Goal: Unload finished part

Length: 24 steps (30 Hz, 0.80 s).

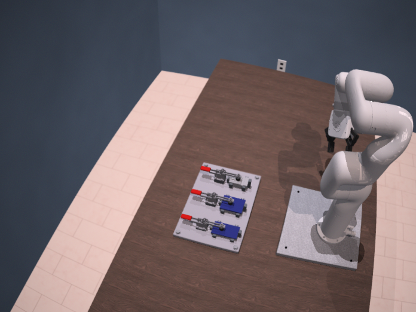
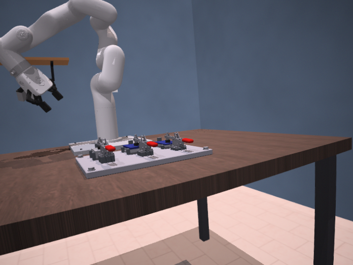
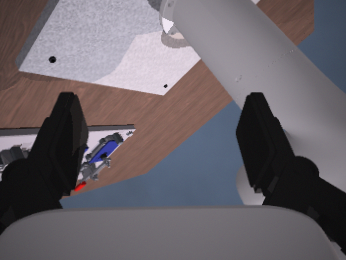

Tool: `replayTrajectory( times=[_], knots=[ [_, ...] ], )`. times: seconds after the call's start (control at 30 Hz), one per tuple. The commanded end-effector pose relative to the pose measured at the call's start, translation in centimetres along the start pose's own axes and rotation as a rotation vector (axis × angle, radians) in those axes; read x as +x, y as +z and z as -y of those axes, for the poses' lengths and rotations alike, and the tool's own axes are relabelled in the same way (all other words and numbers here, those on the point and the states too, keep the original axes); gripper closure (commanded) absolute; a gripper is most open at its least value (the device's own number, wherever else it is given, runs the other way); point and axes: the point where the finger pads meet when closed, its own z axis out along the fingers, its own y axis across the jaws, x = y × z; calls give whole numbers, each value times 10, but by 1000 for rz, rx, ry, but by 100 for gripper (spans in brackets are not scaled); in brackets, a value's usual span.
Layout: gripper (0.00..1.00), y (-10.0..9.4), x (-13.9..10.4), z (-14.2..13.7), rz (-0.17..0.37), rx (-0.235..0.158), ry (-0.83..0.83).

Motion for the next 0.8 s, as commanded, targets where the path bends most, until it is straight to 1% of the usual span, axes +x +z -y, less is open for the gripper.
replayTrajectory(
  times=[0.0,0.23,0.3,0.33,0.43,0.57,0.73,0.77],
  knots=[
    [0,-38,-13,15,-105,97,12],
    [0,-87,-40,25,-217,241,14],
    [0,-87,-40,25,-217,241,14],
    [0,-107,-53,27,-255,303,12],
    [0,-123,-65,27,-282,356,9],
    [0,-149,-87,26,-320,446,1],
    [0,-178,-115,19,-353,555,-12],
    [0,-179,-116,19,-354,558,-13]
  ],
)
